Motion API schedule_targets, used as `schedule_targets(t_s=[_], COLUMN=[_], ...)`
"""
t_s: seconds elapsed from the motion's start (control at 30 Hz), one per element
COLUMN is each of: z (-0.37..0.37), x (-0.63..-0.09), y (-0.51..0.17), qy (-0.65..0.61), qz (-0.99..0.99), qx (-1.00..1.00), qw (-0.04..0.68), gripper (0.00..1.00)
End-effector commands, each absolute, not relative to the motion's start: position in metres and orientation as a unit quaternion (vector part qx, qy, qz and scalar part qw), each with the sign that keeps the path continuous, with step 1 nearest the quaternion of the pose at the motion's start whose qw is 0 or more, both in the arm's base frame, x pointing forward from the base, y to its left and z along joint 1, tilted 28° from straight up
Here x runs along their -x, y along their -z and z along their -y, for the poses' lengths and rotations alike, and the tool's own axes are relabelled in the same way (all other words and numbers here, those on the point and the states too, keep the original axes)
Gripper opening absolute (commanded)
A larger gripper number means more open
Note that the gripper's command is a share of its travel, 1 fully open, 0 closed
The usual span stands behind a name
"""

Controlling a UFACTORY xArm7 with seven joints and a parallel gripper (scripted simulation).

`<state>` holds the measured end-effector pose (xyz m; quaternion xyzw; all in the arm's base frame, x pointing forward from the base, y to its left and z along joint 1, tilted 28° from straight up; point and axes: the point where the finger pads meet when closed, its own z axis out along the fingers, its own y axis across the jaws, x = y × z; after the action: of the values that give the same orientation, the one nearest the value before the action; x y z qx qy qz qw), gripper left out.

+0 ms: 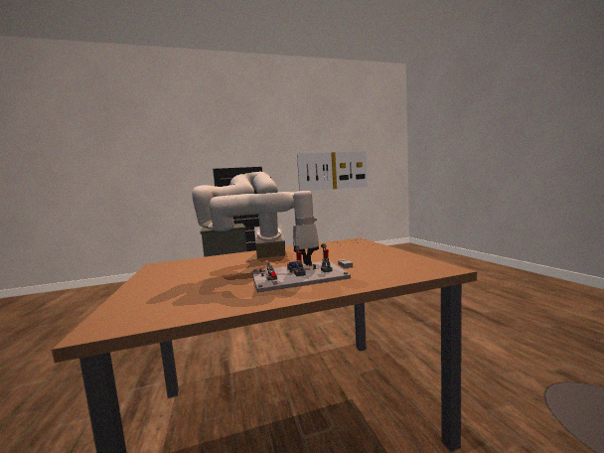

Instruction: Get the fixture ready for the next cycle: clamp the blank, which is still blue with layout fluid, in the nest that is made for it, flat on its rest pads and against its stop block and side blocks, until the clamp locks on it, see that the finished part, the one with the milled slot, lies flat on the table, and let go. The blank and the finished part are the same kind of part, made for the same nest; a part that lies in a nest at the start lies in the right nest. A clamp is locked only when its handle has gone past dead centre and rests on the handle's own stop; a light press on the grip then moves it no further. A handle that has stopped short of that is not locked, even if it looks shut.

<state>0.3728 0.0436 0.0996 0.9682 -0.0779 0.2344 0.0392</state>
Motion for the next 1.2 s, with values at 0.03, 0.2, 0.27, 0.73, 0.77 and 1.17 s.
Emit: schedule_targets(t_s=[0.03,0.2,0.27,0.73,0.77,1.17], z=[-0.0433,-0.0433,-0.0433,-0.0431,-0.0431,-0.0426], x=[-0.3747,-0.3747,-0.3747,-0.3772,-0.3772,-0.3772], y=[-0.0972,-0.0972,-0.0972,-0.0936,-0.0935,-0.0935], qy=[-0.236,-0.236,-0.236,-0.236,-0.236,-0.236], qz=[0.077,0.077,0.077,0.077,0.077,0.077], qx=[-0.968,-0.968,-0.968,-0.968,-0.968,-0.968], qw=[0.039,0.039,0.039,0.039,0.039,0.039], gripper=[0.00,0.00,0.00,0.00,0.00,0.00])
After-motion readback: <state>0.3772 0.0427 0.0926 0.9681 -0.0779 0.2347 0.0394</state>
